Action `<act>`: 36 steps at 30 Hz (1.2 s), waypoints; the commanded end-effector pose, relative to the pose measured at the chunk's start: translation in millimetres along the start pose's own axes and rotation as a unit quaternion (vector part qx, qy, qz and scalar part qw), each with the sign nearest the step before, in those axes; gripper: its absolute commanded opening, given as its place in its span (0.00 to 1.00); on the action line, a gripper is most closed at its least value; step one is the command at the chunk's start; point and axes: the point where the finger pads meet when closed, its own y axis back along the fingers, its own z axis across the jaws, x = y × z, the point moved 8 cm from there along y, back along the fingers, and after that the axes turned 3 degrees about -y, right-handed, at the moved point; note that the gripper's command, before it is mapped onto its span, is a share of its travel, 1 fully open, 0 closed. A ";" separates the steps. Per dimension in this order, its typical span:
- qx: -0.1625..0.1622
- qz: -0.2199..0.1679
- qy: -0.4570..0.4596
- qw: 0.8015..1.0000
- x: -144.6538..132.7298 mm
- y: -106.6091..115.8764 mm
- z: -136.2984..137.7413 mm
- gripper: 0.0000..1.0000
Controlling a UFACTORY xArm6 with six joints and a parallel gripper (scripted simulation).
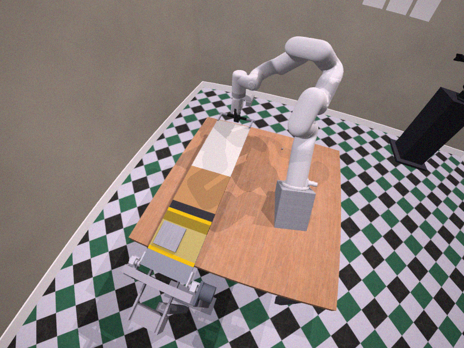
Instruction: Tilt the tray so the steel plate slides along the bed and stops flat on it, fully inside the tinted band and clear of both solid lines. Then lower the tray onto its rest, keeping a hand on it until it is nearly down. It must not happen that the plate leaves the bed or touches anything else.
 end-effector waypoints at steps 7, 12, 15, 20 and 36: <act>0.001 0.000 0.001 1.000 -3.2 -45.0 -3.3 0.00; 0.001 0.000 0.001 1.000 -3.2 -46.5 -3.3 0.00; 0.001 0.000 0.001 1.000 -3.2 -46.6 -3.3 0.00; 0.001 0.000 0.001 1.000 -3.2 -50.6 -3.4 0.00; 0.001 0.000 0.001 1.000 -3.2 -61.6 -3.6 0.00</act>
